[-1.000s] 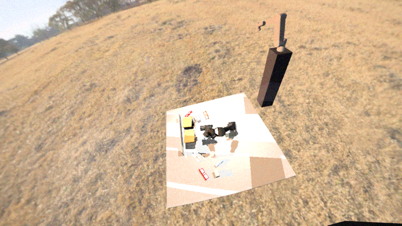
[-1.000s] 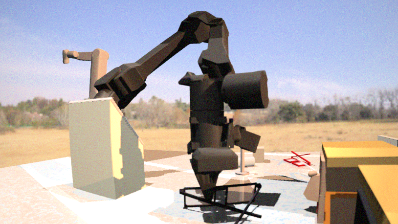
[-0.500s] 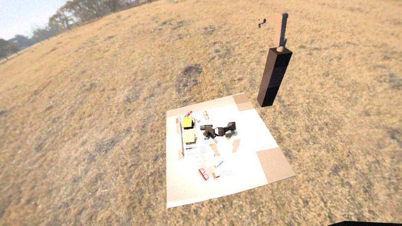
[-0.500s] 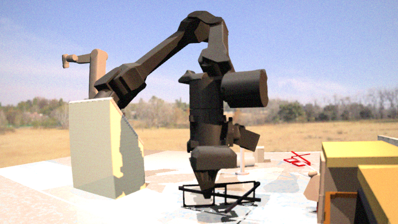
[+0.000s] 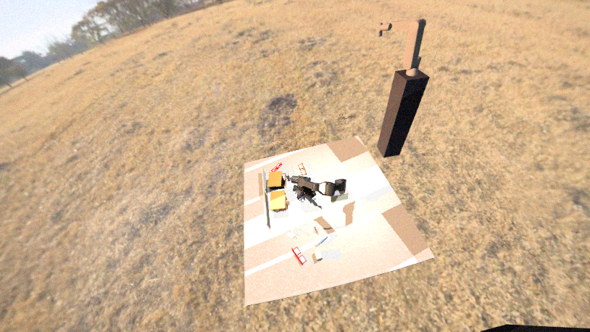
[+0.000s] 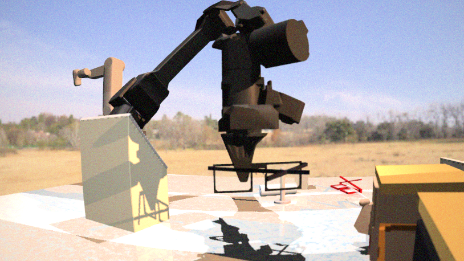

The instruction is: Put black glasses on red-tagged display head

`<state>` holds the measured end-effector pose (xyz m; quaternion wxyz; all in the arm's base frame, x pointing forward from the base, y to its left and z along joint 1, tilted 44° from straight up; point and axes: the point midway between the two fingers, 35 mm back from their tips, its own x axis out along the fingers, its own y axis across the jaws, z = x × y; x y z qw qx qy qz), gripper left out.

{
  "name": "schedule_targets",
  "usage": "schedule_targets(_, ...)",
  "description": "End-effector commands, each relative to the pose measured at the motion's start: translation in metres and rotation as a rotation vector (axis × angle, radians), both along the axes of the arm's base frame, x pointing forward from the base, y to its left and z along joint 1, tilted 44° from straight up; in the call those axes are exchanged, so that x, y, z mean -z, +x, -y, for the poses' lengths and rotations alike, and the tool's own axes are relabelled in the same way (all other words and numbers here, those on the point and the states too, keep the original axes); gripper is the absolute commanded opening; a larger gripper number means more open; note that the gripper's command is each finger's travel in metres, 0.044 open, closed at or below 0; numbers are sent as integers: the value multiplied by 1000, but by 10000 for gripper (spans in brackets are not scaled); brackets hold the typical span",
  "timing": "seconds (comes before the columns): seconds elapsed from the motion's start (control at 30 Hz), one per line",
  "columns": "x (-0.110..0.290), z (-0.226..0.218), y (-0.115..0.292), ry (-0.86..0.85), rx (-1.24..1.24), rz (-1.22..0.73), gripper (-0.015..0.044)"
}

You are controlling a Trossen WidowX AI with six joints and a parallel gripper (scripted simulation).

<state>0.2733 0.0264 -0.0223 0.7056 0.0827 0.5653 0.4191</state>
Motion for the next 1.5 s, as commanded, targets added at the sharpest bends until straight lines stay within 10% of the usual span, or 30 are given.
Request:
schedule_targets(0.0, -17, 16, 0, -1, -3, 7, 0)
schedule_targets(1.47, -175, -154, -27, -27, -672, 634, 0)
